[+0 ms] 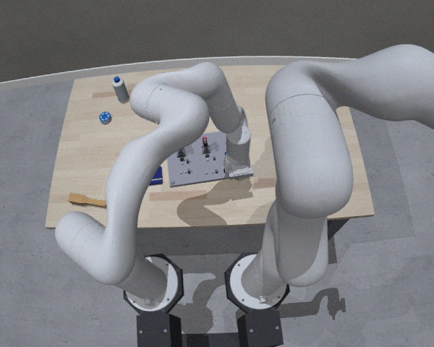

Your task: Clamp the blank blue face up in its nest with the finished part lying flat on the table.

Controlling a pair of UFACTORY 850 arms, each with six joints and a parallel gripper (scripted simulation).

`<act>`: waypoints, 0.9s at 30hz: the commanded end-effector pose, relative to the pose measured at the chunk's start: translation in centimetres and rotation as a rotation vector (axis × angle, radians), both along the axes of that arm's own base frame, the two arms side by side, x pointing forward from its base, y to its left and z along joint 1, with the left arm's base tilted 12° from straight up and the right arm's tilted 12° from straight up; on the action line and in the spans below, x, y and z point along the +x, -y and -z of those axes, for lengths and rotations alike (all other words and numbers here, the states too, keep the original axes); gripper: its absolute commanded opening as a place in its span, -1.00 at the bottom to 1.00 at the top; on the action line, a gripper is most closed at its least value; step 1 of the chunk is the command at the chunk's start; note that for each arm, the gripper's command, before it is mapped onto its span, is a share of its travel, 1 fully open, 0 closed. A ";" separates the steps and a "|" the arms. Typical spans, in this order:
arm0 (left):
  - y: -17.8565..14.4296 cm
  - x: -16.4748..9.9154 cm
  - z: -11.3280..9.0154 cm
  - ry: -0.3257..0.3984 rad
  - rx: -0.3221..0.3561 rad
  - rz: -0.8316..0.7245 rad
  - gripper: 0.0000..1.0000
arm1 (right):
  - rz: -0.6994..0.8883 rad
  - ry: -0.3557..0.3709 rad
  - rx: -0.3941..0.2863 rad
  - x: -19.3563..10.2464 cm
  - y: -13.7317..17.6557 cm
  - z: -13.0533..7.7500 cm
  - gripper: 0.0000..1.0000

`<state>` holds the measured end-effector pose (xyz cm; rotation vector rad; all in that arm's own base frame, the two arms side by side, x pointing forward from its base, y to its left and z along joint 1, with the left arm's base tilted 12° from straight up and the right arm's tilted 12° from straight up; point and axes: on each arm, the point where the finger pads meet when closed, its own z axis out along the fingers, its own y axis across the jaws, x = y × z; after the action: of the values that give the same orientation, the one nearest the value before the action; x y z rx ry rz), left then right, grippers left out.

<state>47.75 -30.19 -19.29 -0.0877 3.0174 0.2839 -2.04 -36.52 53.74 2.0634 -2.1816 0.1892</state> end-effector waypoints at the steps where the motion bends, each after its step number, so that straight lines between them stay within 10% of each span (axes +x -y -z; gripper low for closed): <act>1: 0.1 0.0 -0.1 0.003 -0.002 0.000 -1.00 | 0.000 0.000 -0.002 0.0 0.0 -0.1 1.00; 27: 0.8 -0.4 -4.0 0.003 -0.002 0.000 -1.00 | 0.000 0.000 -0.002 0.0 0.0 -0.1 1.00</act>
<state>47.31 -30.93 -15.51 -0.0877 3.0154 0.2826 -2.04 -36.52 53.74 2.0634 -2.1816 0.1892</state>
